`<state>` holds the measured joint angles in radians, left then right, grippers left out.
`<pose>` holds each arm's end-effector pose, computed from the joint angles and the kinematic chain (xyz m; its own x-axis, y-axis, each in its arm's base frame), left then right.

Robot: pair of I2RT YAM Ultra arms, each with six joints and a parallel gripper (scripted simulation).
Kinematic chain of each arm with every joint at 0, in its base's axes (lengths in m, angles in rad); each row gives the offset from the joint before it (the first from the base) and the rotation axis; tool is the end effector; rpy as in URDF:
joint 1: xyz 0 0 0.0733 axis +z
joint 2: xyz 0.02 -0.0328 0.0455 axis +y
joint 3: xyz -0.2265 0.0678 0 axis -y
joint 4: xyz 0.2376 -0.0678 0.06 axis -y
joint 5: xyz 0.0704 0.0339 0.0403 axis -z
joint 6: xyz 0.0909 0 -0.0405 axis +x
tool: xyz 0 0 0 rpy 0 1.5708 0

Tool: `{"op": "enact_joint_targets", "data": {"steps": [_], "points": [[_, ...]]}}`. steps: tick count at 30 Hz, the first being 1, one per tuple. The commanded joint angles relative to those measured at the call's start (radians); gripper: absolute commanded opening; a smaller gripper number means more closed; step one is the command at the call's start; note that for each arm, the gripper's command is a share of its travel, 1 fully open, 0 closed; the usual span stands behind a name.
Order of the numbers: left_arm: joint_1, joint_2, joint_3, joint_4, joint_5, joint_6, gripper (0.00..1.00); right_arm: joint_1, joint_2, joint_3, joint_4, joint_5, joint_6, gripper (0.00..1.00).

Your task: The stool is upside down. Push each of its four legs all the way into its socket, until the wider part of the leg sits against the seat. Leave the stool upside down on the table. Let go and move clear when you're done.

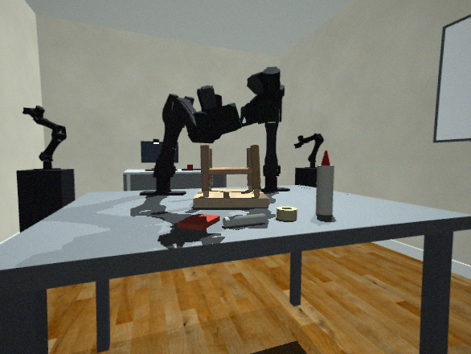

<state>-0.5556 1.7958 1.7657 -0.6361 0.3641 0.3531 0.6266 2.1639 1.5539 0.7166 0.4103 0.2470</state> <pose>0.3504 -0.2543 0.2963 -0.2400 0.5293 -0.8138 0.8672 0.4936 0.0654 0.4488 0.2815 0.2358 0.0306 0.2990 -0.9538 -0.2310 0.9305 0.2843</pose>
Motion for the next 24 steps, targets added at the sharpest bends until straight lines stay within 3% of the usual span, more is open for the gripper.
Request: {"op": "enact_joint_targets", "data": {"steps": [1,12,14,15,24], "points": [[0.015,-0.057,-0.044,-0.183,0.052,0.176,0.69,0.009,-0.108,-0.05,-0.121,-0.184,-0.096,0.69],[0.029,-0.18,-0.12,-0.466,0.115,0.486,0.69,0.062,-0.302,-0.176,-0.338,-0.542,-0.256,0.69],[0.029,-0.18,-0.12,-0.466,0.115,0.486,0.69,0.062,-0.302,-0.176,-0.338,-0.542,-0.256,0.69],[0.03,-0.178,-0.108,-0.491,0.116,0.515,0.69,0.04,-0.306,-0.149,-0.431,-0.641,-0.298,0.69],[0.037,-0.238,-0.153,-0.574,0.139,0.605,0.69,0.076,-0.353,-0.116,-0.567,-0.753,-0.383,0.69]]}}
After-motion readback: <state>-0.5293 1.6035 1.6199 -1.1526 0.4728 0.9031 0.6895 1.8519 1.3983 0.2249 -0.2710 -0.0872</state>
